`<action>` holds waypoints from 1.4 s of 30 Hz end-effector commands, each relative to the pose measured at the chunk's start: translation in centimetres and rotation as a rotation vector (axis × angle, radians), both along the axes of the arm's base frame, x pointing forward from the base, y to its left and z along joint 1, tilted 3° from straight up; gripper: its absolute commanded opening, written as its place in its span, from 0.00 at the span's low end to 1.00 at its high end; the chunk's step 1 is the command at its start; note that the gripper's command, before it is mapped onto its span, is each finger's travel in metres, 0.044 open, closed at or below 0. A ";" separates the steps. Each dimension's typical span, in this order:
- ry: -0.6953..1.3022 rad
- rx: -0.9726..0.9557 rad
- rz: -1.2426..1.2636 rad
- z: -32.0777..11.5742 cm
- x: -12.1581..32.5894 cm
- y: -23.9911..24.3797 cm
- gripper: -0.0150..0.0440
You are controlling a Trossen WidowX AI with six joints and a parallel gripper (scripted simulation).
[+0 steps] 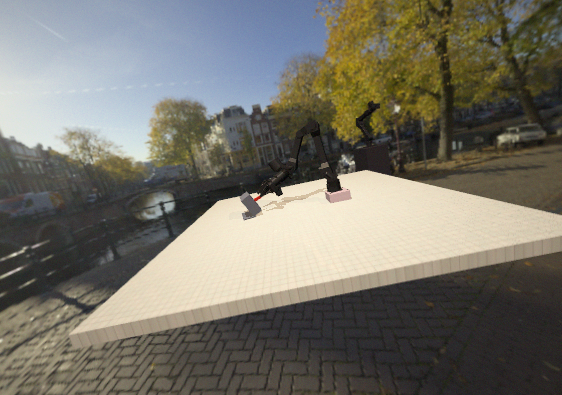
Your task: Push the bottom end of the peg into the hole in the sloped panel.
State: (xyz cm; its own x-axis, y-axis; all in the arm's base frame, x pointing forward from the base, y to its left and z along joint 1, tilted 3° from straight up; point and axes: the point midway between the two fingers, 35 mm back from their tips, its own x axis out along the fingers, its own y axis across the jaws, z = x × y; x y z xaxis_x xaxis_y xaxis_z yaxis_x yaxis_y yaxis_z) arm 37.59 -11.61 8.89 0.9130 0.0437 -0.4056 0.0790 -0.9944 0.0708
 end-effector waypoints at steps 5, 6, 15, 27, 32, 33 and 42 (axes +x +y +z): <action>0.006 0.001 0.003 0.3 -1.1 0.0 1.00; 0.006 0.001 0.002 0.3 -1.2 0.0 1.00; 0.006 0.001 0.002 0.8 -2.0 -0.2 1.00; 0.005 0.000 0.000 1.5 -3.0 -0.4 1.00; 0.005 0.000 0.000 1.7 -3.5 -0.5 1.00; 0.005 0.000 0.000 1.8 -3.6 -0.5 1.00; 0.004 -0.001 -0.001 2.3 -4.4 -0.6 1.00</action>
State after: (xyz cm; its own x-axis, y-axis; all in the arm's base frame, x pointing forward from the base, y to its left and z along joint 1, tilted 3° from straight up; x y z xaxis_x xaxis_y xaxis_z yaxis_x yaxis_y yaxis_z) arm 33.78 -12.29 11.16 0.9131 0.0391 -0.4058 0.0747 -0.9946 0.0724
